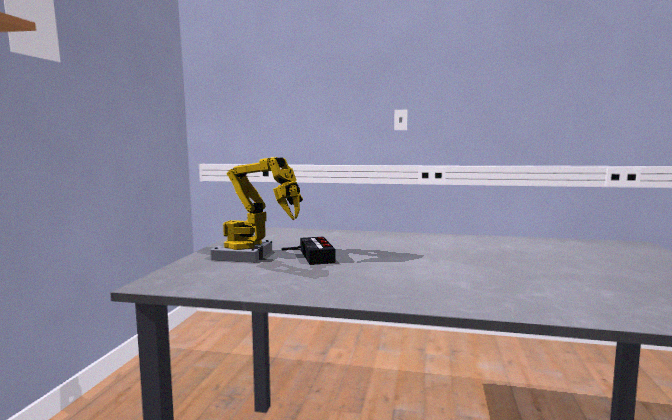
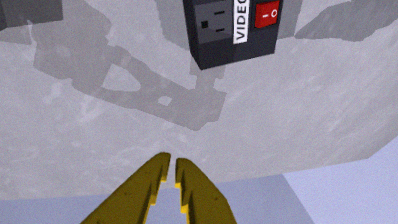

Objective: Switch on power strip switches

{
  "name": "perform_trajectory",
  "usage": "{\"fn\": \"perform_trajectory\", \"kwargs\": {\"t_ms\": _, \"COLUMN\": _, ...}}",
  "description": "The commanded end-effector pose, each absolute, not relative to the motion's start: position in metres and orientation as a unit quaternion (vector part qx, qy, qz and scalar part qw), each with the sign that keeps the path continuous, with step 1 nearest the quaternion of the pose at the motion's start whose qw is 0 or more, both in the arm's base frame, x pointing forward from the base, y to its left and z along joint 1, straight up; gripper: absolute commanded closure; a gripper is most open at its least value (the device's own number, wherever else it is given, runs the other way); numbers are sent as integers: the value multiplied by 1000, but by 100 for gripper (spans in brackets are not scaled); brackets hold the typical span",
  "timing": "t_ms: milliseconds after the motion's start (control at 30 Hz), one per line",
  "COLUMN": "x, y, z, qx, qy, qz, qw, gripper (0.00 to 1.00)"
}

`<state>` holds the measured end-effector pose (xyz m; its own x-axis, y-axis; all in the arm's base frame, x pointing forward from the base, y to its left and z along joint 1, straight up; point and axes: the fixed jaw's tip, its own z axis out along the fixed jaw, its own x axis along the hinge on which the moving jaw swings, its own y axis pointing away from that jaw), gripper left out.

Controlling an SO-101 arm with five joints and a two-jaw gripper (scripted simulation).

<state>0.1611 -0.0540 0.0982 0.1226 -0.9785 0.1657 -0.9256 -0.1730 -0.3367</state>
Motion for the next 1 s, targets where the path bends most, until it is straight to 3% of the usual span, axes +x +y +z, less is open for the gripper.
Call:
{"fn": "perform_trajectory", "kwargs": {"t_ms": 0, "x": 162, "y": -44, "z": 100, "qx": -816, "qy": 552, "qz": -161, "qw": 60, "gripper": 100}}
{"fn": "perform_trajectory", "kwargs": {"t_ms": 333, "x": 162, "y": -22, "z": 102, "qx": -938, "qy": 319, "qz": -133, "qw": 32, "gripper": 100}}
{"fn": "perform_trajectory", "kwargs": {"t_ms": 967, "x": 159, "y": 3, "z": 105, "qx": -995, "qy": 32, "qz": -98, "qw": 10, "gripper": 100}}
